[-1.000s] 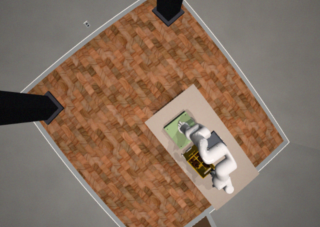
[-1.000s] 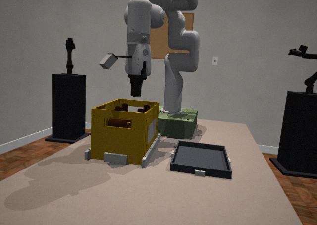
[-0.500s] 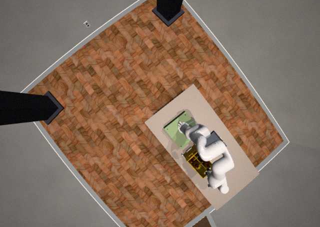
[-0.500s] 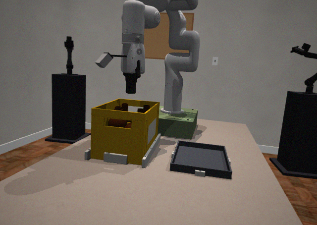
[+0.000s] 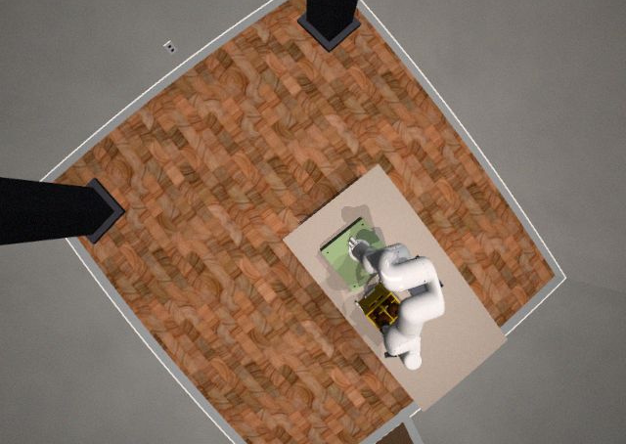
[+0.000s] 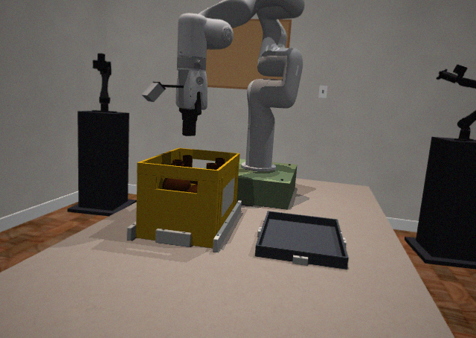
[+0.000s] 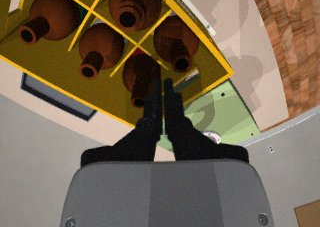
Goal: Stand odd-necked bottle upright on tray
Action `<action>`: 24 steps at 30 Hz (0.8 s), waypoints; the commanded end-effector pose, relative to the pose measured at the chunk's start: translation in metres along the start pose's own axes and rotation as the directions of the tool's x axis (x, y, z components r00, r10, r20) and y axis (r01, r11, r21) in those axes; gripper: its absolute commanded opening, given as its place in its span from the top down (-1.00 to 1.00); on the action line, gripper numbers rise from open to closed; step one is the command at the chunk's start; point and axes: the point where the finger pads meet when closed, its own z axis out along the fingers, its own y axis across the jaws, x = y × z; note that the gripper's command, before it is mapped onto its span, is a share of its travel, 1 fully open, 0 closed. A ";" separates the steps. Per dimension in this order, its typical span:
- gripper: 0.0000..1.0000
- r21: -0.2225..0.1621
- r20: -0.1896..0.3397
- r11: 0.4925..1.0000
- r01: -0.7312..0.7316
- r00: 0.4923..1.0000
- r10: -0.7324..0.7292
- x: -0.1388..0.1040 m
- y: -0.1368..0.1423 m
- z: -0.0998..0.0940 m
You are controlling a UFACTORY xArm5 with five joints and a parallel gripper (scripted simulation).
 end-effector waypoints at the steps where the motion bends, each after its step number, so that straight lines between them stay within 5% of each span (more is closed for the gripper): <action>1: 1.00 0.003 -0.013 1.000 0.002 1.000 -0.002 -0.012 0.025 0.000; 5: 1.00 0.003 -0.013 1.000 0.002 1.000 -0.002 -0.012 0.025 0.000; 6: -0.30 0.003 -0.013 1.000 0.002 1.000 -0.002 -0.012 0.025 0.000; 24: -0.30 0.003 -0.013 1.000 0.002 1.000 -0.002 -0.012 0.025 0.000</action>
